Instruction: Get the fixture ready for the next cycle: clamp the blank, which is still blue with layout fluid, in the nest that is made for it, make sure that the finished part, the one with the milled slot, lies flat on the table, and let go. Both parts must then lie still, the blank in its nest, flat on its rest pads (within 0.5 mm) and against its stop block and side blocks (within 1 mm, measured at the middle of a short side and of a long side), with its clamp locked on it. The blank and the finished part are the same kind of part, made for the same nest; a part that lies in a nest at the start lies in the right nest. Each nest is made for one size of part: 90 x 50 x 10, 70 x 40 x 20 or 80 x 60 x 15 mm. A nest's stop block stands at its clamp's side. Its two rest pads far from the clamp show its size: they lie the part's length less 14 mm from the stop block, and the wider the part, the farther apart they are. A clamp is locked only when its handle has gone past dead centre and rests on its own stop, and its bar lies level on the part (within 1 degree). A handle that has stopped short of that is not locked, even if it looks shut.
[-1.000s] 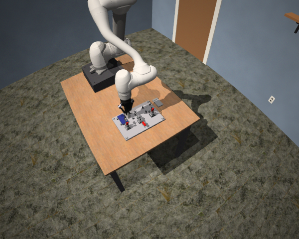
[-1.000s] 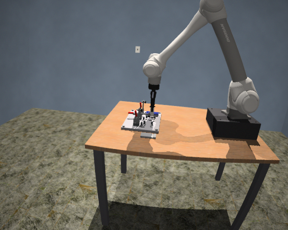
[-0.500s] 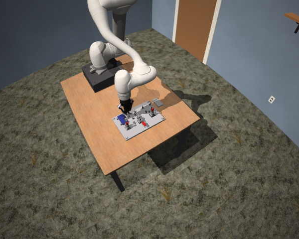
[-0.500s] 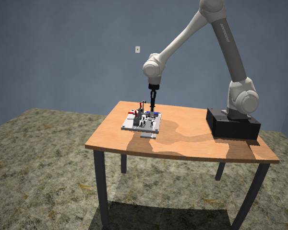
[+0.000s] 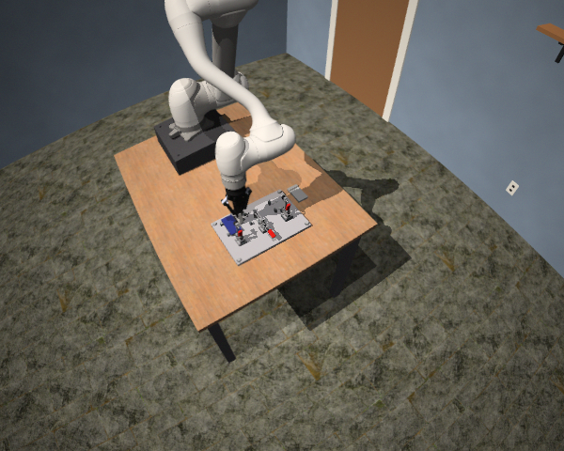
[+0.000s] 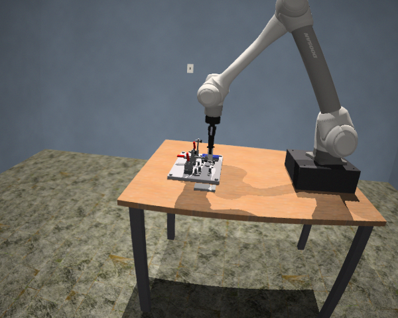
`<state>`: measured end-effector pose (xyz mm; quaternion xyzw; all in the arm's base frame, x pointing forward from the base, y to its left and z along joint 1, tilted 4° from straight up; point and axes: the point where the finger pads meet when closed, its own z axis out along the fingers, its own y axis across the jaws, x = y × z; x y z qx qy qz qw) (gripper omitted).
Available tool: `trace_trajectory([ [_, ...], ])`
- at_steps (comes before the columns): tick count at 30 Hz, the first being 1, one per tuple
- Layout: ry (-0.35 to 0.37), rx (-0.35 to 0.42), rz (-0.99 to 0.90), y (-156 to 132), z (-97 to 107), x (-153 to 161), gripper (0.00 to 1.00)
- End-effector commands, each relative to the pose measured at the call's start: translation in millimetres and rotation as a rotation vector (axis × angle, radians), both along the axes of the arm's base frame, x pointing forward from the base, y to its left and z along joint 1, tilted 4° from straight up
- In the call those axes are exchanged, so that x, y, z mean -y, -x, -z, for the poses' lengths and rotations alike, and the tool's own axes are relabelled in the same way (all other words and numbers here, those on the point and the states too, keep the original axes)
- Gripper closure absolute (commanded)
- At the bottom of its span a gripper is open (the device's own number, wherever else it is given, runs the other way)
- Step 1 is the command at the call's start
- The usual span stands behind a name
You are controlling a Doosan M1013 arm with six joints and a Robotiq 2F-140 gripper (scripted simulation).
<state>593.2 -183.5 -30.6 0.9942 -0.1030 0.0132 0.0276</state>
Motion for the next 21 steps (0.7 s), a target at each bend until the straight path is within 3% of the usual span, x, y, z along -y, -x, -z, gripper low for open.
trace_trajectory([
  [1,0.000,0.000,0.000,0.3,-0.2,1.5,1.00],
  [21,0.000,0.000,0.000,1.2,-0.4,5.8,1.00],
])
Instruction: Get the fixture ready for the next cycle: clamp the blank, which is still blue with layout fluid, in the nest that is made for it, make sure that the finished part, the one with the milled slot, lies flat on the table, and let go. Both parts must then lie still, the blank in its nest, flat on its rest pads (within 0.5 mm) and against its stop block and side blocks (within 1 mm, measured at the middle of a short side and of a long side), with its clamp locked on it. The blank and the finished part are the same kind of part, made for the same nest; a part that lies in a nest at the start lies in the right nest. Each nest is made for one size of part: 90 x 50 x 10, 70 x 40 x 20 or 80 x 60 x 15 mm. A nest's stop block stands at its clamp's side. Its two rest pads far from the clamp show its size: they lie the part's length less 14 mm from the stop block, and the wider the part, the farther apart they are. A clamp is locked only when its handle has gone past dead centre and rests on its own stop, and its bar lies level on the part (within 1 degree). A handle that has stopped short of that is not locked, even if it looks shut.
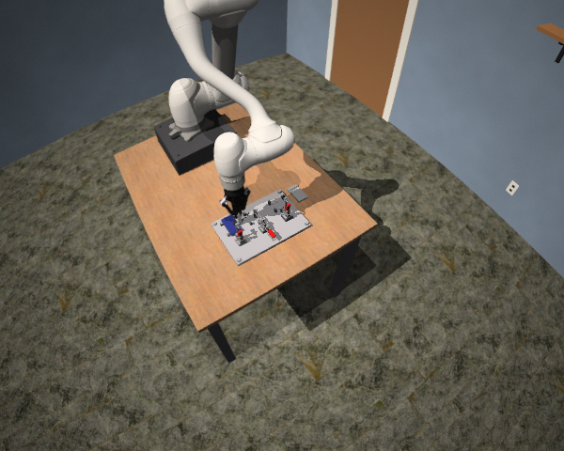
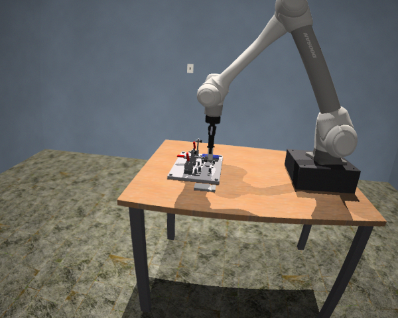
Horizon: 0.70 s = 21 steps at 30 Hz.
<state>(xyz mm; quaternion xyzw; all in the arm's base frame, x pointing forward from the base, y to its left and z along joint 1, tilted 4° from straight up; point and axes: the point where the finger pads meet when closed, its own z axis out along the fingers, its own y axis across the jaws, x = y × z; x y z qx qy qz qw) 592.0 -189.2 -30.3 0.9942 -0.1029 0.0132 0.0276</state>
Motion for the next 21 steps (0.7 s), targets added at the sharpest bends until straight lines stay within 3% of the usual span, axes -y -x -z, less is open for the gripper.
trace_trajectory([
  [1,0.000,0.000,0.000,0.0,-0.1,0.1,1.00],
  [21,0.000,0.000,0.000,0.9,-0.3,4.1,1.00],
])
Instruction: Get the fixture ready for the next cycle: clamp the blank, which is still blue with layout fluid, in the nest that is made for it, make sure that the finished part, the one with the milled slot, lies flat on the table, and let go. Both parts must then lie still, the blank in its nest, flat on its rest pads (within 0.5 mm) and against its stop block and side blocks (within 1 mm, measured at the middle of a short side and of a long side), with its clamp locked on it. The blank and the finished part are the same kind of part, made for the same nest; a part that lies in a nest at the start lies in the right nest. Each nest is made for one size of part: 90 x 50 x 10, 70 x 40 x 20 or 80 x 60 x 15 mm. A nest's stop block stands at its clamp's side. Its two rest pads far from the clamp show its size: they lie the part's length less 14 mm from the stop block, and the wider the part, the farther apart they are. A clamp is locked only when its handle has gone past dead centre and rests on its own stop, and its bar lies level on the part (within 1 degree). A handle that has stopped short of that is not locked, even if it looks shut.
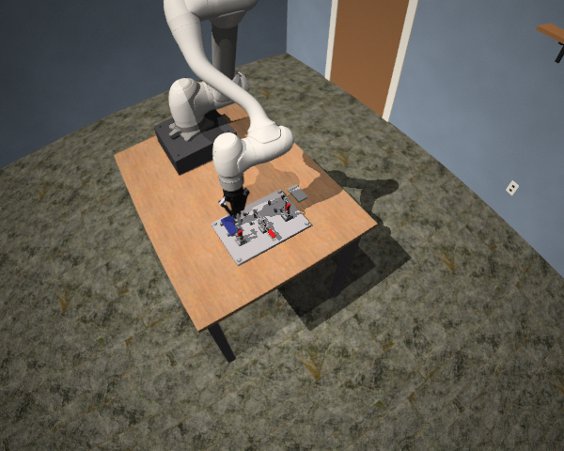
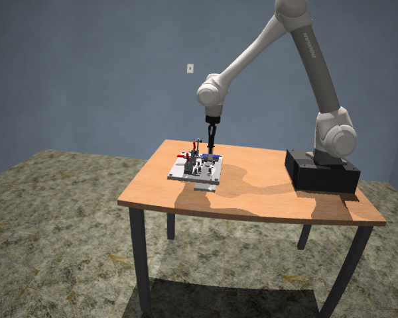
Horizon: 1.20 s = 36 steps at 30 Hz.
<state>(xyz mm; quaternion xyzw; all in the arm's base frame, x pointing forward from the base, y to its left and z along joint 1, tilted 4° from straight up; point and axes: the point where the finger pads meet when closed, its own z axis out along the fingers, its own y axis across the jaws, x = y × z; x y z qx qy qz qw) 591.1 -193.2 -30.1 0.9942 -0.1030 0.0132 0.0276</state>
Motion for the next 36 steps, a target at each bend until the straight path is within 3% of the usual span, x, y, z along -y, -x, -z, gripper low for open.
trace_trajectory([
  [1,0.000,0.000,0.000,0,0,0,1.00],
  [27,0.000,0.000,0.000,0,0,1,1.00],
  [36,0.000,0.000,0.000,-3,1,-12,1.00],
])
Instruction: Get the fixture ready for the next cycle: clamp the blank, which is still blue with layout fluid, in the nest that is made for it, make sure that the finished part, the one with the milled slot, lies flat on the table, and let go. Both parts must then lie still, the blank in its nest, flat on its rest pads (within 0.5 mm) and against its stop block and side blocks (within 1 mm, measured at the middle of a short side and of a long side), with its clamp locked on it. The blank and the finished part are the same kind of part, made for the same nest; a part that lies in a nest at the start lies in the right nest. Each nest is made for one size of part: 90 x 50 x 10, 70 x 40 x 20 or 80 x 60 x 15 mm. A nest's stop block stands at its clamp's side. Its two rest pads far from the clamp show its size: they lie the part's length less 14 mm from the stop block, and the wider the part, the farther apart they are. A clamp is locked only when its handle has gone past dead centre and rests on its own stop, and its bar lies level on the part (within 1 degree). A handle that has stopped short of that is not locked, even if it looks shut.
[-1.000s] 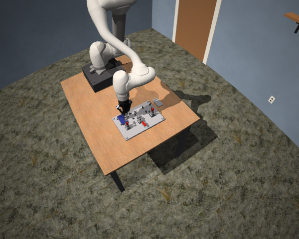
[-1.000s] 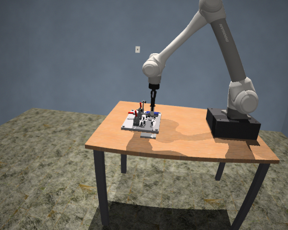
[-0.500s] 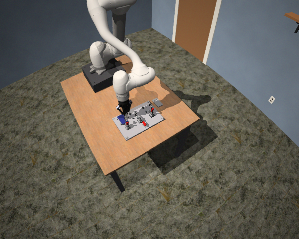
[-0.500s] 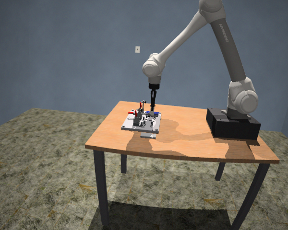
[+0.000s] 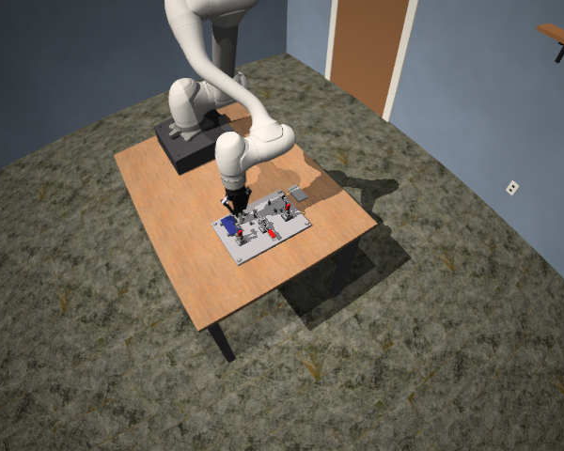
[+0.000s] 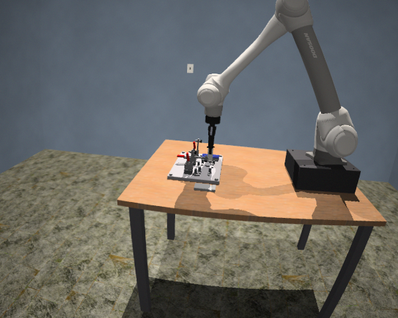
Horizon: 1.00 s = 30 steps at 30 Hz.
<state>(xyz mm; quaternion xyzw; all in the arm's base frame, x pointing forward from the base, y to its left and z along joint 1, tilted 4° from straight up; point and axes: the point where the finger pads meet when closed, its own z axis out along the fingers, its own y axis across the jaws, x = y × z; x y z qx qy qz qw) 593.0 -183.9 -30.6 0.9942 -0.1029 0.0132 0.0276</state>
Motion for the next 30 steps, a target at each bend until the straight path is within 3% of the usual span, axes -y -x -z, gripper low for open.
trace_trajectory([
  [1,0.000,0.000,0.000,-1,0,-5,1.00],
  [12,0.000,0.000,0.000,-2,-4,-9,1.00],
  [21,0.000,0.000,0.000,-1,-39,-11,1.00],
  [30,0.000,0.000,0.000,-1,-40,-11,1.00],
])
